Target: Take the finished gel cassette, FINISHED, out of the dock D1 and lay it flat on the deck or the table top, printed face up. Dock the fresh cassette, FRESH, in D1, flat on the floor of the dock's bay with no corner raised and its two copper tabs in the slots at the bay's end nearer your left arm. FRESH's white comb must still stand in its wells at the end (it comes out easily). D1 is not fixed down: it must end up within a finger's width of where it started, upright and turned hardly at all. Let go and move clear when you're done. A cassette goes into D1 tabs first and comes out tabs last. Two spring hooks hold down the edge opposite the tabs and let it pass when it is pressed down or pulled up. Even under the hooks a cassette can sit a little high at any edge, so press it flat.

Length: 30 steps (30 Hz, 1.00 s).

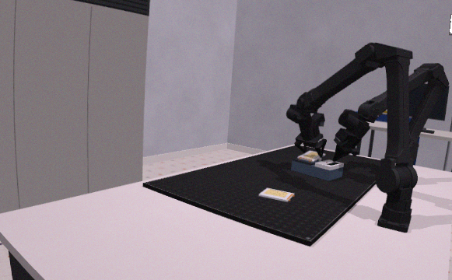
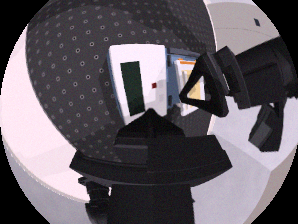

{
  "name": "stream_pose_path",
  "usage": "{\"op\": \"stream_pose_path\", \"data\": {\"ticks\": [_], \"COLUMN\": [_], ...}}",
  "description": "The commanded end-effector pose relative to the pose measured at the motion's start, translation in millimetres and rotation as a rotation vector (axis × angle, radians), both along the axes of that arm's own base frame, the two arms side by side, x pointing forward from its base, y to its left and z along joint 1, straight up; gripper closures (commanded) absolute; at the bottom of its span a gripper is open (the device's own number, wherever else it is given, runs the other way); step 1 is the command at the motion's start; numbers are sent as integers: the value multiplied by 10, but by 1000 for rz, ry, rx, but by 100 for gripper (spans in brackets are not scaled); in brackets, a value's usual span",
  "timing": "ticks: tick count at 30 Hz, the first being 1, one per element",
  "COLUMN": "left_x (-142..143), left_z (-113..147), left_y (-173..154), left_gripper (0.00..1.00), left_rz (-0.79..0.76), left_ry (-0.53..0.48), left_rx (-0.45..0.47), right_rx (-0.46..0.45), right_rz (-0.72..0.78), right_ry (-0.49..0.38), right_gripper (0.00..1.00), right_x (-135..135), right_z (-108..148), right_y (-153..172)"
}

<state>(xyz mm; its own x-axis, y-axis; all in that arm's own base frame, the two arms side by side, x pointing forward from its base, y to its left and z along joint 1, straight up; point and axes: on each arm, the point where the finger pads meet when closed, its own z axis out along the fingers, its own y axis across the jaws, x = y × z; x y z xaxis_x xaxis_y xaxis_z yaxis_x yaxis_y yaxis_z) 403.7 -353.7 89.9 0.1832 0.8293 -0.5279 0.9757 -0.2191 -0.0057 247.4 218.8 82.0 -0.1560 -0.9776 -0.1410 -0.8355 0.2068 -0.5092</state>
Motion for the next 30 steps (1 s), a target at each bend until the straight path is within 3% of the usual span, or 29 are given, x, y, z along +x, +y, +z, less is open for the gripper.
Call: {"op": "stream_pose_path", "data": {"ticks": [1, 30], "left_x": [32, 48], "left_z": [48, 73], "left_y": [-73, -82], "left_gripper": [100, 100], "left_rz": [-2, -3], "left_ry": [-20, -27], "left_rx": [-13, -17], "right_rx": [-129, -129], "right_rz": [8, 8], "right_ry": [133, 133], "right_gripper": [100, 100], "right_x": [-300, -300], "right_z": [-663, -663], "right_y": [-356, -356]}}
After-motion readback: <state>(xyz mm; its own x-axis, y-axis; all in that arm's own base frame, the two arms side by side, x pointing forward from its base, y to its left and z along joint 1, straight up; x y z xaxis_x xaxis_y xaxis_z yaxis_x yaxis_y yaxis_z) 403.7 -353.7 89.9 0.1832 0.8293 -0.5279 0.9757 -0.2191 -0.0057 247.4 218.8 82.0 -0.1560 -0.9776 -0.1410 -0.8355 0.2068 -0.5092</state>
